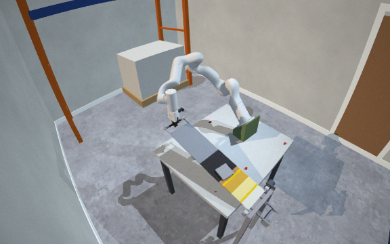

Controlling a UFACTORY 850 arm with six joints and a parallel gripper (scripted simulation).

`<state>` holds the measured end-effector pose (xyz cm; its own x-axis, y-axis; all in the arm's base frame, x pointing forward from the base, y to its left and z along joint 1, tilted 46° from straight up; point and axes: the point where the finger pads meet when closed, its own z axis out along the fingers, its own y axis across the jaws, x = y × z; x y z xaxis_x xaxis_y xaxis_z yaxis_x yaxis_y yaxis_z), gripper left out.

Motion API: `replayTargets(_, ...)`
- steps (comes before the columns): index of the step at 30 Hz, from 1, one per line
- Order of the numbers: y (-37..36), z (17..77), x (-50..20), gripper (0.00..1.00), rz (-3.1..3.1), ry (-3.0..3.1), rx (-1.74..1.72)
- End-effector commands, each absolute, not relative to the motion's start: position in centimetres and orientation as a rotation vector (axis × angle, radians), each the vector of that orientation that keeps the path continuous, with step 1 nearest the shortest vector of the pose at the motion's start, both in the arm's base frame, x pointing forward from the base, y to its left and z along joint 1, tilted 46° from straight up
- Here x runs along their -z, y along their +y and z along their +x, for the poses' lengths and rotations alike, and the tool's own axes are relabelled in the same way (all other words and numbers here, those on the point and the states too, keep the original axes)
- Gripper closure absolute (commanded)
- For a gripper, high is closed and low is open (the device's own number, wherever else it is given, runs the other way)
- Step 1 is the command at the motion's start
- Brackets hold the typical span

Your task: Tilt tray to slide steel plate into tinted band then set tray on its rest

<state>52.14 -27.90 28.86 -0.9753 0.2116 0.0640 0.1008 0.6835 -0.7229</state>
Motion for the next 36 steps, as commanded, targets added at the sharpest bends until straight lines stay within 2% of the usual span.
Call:
replayTargets(1,-28.2,52.2,-28.7,1.0,-0.257,-2.753,-1.169)
replayTargets(11,-28.4,52.1,-28.6,1.0,-0.257,-2.753,-1.169)
replayTargets(17,-21.4,53.9,-32.4,1.0,-0.257,-2.753,-1.169)
replayTargets(23,-28.0,52.2,-28.9,1.0,-0.257,-2.753,-1.169)
replayTargets(36,-28.6,52.1,-28.4,1.0,-0.257,-2.753,-1.169)
